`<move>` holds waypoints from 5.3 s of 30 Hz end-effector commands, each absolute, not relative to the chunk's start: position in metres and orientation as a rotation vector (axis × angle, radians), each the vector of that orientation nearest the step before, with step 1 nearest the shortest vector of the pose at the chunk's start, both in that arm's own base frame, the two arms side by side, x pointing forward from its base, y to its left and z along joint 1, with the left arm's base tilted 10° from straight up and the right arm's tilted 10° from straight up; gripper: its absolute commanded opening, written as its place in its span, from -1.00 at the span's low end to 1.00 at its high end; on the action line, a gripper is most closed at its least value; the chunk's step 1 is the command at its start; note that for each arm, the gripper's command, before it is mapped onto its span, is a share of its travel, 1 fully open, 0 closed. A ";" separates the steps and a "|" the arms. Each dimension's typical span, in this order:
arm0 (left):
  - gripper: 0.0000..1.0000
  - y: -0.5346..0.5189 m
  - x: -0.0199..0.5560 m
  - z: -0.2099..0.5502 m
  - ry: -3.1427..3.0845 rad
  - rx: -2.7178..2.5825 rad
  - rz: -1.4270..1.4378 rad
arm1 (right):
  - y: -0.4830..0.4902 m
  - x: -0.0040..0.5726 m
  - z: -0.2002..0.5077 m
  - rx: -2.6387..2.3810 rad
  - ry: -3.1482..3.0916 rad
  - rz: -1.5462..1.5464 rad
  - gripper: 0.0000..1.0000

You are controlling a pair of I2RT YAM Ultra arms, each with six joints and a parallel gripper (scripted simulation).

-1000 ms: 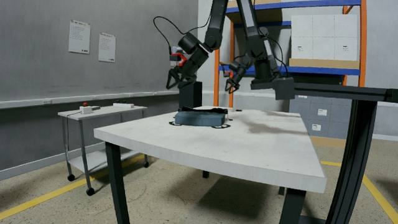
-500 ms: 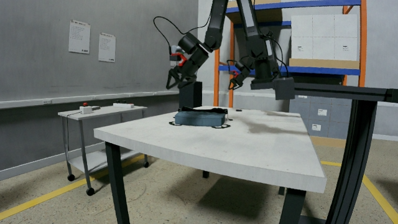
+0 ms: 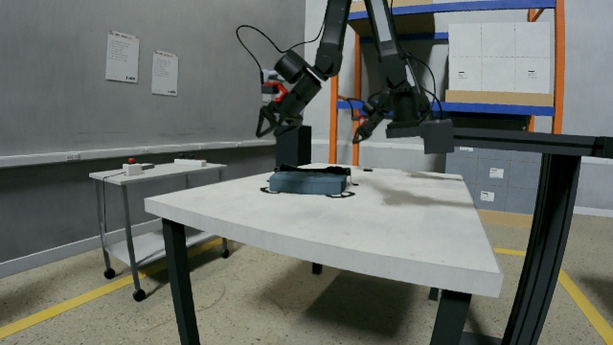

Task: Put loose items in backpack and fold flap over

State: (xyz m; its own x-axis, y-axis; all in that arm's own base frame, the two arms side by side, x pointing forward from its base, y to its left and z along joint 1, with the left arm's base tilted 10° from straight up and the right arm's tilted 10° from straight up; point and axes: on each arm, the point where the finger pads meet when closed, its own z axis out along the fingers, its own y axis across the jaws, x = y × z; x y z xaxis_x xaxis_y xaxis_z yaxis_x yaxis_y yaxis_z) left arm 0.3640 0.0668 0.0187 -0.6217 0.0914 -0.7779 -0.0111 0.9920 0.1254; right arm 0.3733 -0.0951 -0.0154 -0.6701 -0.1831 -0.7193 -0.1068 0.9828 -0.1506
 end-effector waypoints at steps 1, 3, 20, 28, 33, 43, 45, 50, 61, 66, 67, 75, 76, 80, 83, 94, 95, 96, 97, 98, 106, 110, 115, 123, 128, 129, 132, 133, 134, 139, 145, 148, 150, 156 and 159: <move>0.80 0.066 0.367 0.023 2.224 0.061 0.148 | -0.098 0.401 -0.016 -0.505 2.249 -0.016 0.26; 0.80 0.066 0.367 0.023 2.224 0.061 0.148 | -0.106 0.409 -0.026 -0.632 2.240 0.022 0.26; 0.80 0.066 0.367 0.023 2.224 0.061 0.148 | -0.141 0.456 -0.082 -1.362 2.079 0.250 0.26; 0.80 0.066 0.367 0.023 2.224 0.061 0.148 | -0.138 0.449 -0.083 -1.362 2.079 0.250 0.26; 0.80 0.066 0.367 0.023 2.224 0.061 0.148 | -0.141 0.454 -0.068 -1.368 2.061 0.211 0.26; 0.80 0.066 0.367 0.023 2.224 0.061 0.148 | -0.144 0.455 -0.095 -1.357 2.081 0.248 0.26; 0.80 0.066 0.367 0.023 2.224 0.061 0.148 | -0.147 0.456 -0.102 -1.355 2.082 0.247 0.26; 0.80 0.066 0.367 0.023 2.224 0.061 0.148 | -0.152 0.462 -0.110 -1.354 2.076 0.225 0.26; 0.80 0.066 0.367 0.023 2.224 0.061 0.148 | -0.159 0.467 -0.129 -1.348 2.084 0.236 0.26; 0.80 0.066 0.367 0.023 2.224 0.061 0.148 | -0.162 0.469 -0.127 -1.346 2.086 0.229 0.26; 0.80 0.066 0.367 0.023 2.224 0.061 0.148 | -0.162 0.468 -0.129 -1.344 2.086 0.235 0.26; 0.80 0.066 0.367 0.023 2.224 0.061 0.148 | -0.166 0.468 -0.130 -1.340 2.090 0.237 0.26; 0.80 0.066 0.367 0.023 2.224 0.061 0.148 | -0.166 0.467 -0.131 -1.340 2.091 0.240 0.26; 0.80 0.066 0.367 0.023 2.224 0.061 0.148 | -0.169 0.471 -0.125 -1.341 2.085 0.225 0.26; 0.80 0.066 0.367 0.023 2.224 0.061 0.148 | -0.169 0.470 -0.126 -1.341 2.087 0.229 0.26; 0.80 0.066 0.367 0.023 2.224 0.061 0.148 | -0.163 0.468 -0.128 -1.349 2.092 0.232 -0.08; 0.80 0.066 0.367 0.023 2.224 0.061 0.148 | -0.163 0.468 -0.128 -1.349 2.092 0.232 -0.08; 0.80 0.066 0.367 0.023 2.224 0.061 0.148 | -0.163 0.468 -0.128 -1.349 2.092 0.232 -0.08; 0.80 0.066 0.367 0.023 2.224 0.061 0.148 | -0.163 0.468 -0.128 -1.349 2.092 0.232 -0.08; 0.80 0.066 0.367 0.023 2.224 0.061 0.148 | -0.163 0.468 -0.128 -1.349 2.092 0.232 -0.08; 0.80 0.066 0.367 0.023 2.224 0.061 0.148 | -0.163 0.468 -0.128 -1.349 2.092 0.232 -0.26; 0.80 0.066 0.367 0.023 2.224 0.061 0.148 | -0.163 0.468 -0.128 -1.349 2.092 0.232 -0.43; 0.80 0.066 0.367 0.023 2.224 0.061 0.148 | -0.163 0.468 -0.128 -1.349 2.092 0.232 -0.43; 0.80 0.066 0.367 0.023 2.224 0.061 0.148 | -0.163 0.468 -0.128 -1.349 2.092 0.232 -0.43; 0.80 0.066 0.367 0.023 2.224 0.061 0.148 | -0.156 0.462 -0.110 -1.345 2.091 0.257 -0.43; 0.80 0.066 0.367 0.023 2.224 0.061 0.148 | -0.154 0.462 -0.105 -1.345 2.092 0.258 -0.43; 0.80 0.066 0.367 0.023 2.224 0.061 0.148 | -0.150 0.460 -0.090 -1.346 2.092 0.261 -0.43; 0.80 0.066 0.367 0.023 2.224 0.061 0.148 | -0.150 0.460 -0.090 -1.346 2.092 0.261 -0.43; 0.80 0.066 0.367 0.023 2.224 0.061 0.148 | -0.150 0.460 -0.090 -1.346 2.092 0.261 -0.43; 0.80 0.066 0.367 0.023 2.224 0.061 0.148 | -0.146 0.457 -0.066 -1.347 2.091 0.262 -0.43; 0.80 0.066 0.367 0.023 2.224 0.061 0.148 | -0.142 0.452 -0.037 -1.347 2.091 0.262 -0.43; 0.80 0.066 0.367 0.023 2.224 0.061 0.148 | -0.140 0.450 -0.022 -1.347 2.091 0.262 -0.43; 0.80 0.066 0.367 0.023 2.224 0.061 0.148 | -0.139 0.450 -0.017 -1.347 2.091 0.262 -0.43; 0.80 0.066 0.367 0.023 2.224 0.061 0.148 | -0.137 0.448 -0.015 -1.347 2.091 0.262 -0.43; 0.80 0.066 0.367 0.023 2.224 0.061 0.148 | -0.110 0.454 -0.018 -1.375 2.068 0.242 -0.43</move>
State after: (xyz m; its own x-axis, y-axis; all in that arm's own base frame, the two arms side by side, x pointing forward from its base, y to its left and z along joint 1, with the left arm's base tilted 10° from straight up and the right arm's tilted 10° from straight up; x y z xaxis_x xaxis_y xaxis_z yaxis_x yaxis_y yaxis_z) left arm 0.3640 0.0668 0.0187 -0.6217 0.0914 -0.7779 -0.0111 0.9920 0.1254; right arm 0.4475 -0.1438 -0.0314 -0.2932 -0.7606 -0.5793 -0.8687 0.4650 -0.1708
